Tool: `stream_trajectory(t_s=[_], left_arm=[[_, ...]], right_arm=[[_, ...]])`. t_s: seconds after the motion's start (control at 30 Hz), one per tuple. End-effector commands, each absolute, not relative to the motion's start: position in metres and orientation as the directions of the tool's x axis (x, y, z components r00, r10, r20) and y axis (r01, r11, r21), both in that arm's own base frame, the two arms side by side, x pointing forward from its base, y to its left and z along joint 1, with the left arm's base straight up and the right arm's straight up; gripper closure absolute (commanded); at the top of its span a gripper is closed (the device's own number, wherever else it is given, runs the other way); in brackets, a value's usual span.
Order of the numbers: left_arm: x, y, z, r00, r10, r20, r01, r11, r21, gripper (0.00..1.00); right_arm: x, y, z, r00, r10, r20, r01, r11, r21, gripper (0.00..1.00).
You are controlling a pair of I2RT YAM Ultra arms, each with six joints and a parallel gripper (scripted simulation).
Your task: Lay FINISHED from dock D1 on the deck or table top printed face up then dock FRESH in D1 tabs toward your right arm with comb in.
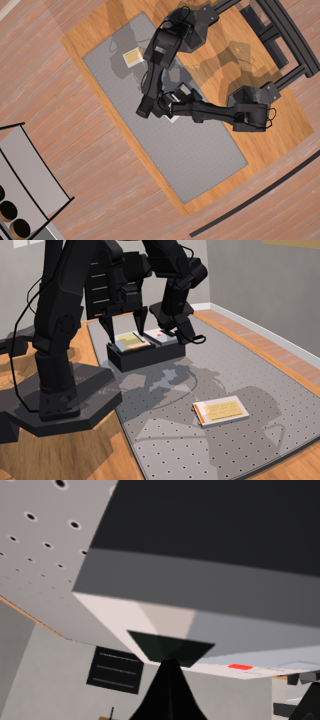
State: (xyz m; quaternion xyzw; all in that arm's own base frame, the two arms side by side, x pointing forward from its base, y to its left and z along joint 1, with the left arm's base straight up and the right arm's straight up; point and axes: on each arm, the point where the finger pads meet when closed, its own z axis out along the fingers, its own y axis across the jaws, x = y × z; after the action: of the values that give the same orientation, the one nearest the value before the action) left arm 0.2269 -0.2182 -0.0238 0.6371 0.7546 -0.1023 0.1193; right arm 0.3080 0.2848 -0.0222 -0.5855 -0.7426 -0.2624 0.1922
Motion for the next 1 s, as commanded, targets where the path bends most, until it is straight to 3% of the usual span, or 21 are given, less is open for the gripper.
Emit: stream_trajectory(t_s=[0.0, 0.97], left_arm=[[0.2336, -0.2304, -0.0205, -0.144, 0.917, -0.373, 0.987, 0.158, 0.008, 1.00], [0.2342, -0.2293, -0.0233, -0.142, 0.899, -0.413, 0.987, 0.161, 0.012, 1.00]], right_arm=[[0.2729, 0.2449, -0.0747, -0.145, 0.889, 0.433, 0.988, 0.157, 0.009, 1.00], [0.2729, 0.2449, -0.0747, -0.145, 0.889, 0.433, 0.988, 0.157, 0.009, 1.00]])
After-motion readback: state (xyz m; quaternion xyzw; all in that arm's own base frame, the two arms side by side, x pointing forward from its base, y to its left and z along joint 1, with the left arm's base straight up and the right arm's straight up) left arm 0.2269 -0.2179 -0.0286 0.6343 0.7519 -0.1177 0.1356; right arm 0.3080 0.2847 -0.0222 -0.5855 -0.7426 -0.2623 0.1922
